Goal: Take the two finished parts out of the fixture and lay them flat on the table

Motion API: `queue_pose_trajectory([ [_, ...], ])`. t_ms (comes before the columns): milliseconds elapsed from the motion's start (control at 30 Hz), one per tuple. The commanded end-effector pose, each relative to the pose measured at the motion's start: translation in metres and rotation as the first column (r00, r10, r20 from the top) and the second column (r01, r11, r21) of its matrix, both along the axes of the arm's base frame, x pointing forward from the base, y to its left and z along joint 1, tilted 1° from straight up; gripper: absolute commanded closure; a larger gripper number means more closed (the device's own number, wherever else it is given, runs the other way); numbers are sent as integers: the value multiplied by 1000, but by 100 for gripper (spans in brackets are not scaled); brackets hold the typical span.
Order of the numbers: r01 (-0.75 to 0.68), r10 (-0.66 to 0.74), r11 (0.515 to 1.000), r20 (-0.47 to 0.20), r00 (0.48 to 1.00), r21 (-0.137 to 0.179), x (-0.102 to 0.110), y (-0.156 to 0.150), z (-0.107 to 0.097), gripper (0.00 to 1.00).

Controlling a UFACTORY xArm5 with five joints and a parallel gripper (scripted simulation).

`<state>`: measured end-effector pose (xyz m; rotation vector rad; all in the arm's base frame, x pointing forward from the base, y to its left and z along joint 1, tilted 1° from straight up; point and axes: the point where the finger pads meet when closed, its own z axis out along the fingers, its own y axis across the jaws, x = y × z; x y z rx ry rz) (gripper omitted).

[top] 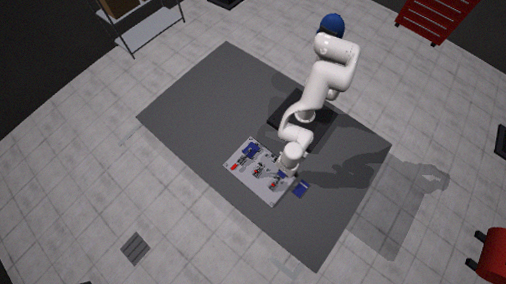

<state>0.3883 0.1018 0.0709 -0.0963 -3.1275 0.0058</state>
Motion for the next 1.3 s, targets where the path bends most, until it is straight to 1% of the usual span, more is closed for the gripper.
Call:
queue_pose_trajectory([
  [0,0,0,1000,4,1000,1,1,0,2,100],
  [933,0,0,1000,4,1000,1,1,2,2,100],
  [1267,0,0,1000,4,1000,1,2,8,2,100],
])
